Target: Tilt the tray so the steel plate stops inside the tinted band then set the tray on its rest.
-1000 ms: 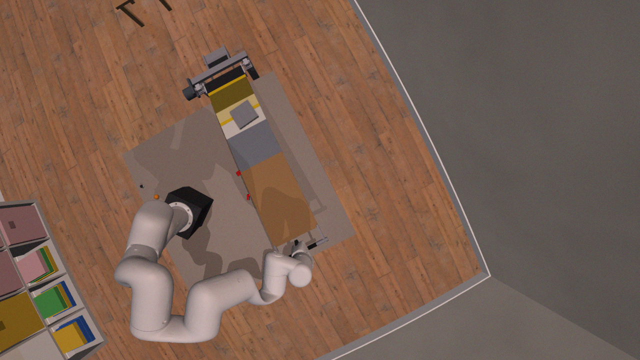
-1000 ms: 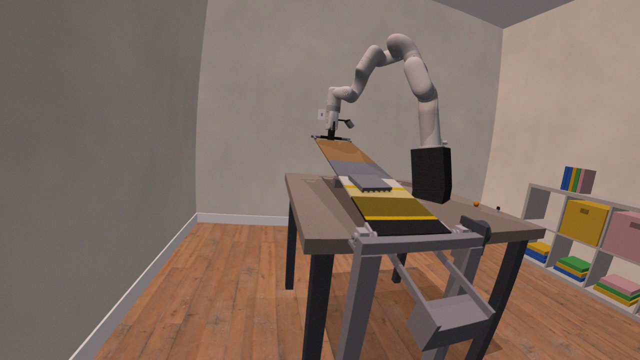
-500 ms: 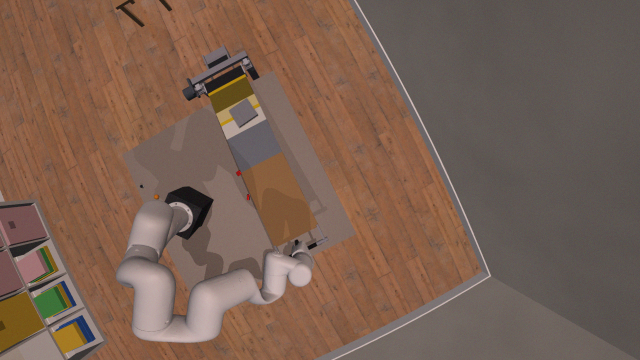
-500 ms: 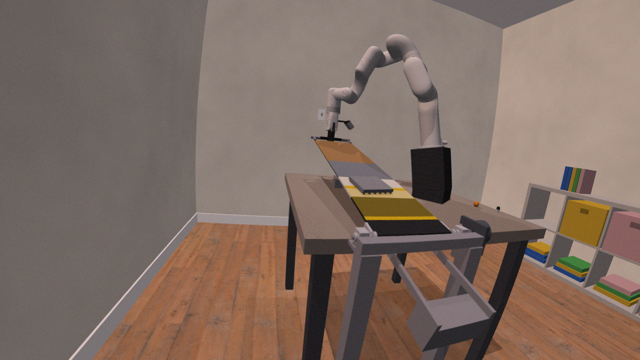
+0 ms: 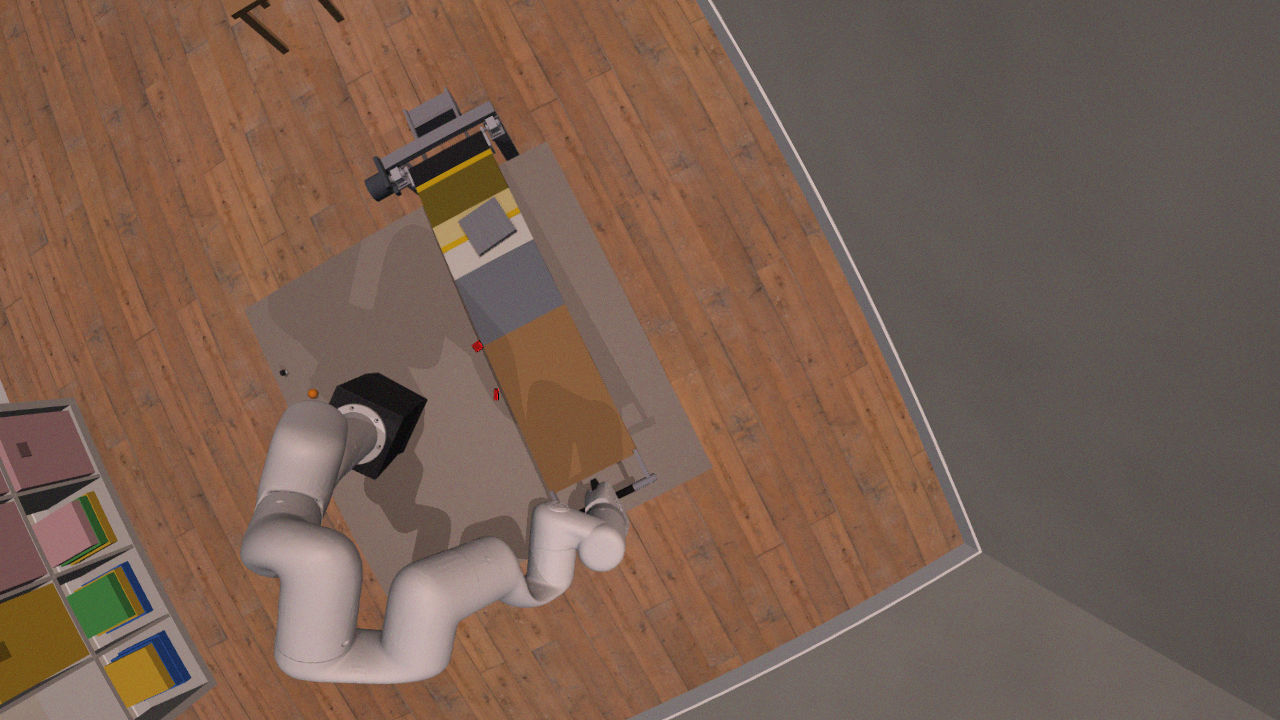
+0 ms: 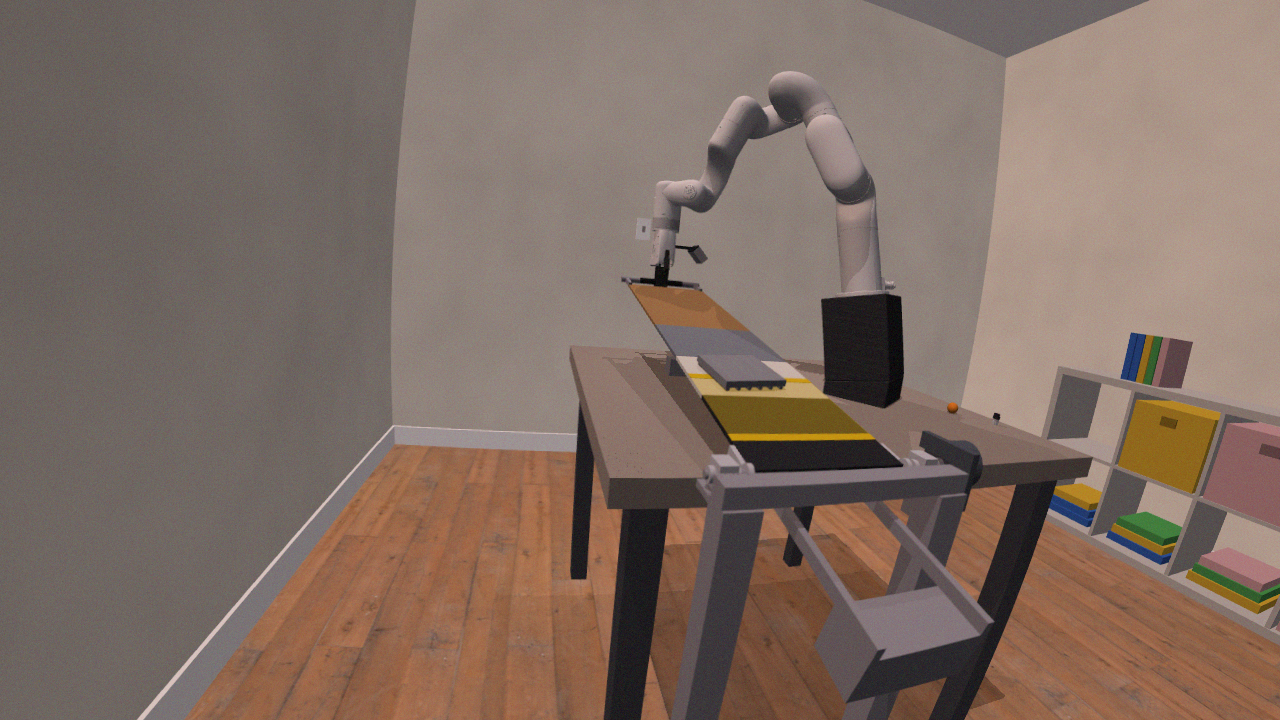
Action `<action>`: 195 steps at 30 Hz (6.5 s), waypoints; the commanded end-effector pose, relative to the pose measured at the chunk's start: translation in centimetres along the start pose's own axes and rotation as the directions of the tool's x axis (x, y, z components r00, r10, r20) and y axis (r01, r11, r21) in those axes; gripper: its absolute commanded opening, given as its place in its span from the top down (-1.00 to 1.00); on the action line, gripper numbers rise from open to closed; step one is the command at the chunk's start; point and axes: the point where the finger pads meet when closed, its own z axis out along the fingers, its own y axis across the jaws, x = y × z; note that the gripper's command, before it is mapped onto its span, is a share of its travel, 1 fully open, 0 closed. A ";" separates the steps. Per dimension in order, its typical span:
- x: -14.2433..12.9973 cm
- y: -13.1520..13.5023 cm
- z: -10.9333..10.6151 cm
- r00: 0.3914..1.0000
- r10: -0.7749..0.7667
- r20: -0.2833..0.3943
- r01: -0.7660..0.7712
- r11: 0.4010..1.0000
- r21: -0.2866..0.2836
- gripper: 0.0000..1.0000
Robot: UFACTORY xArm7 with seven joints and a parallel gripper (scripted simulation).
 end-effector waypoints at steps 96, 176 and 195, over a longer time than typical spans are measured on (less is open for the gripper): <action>-0.1 -0.3 1.0 1.000 0.000 0.004 0.000 1.000 0.003 1.00; -0.1 1.3 -6.4 1.000 0.000 0.004 0.000 1.000 0.003 1.00; -0.2 -0.4 1.6 1.000 0.000 0.004 0.000 1.000 0.003 1.00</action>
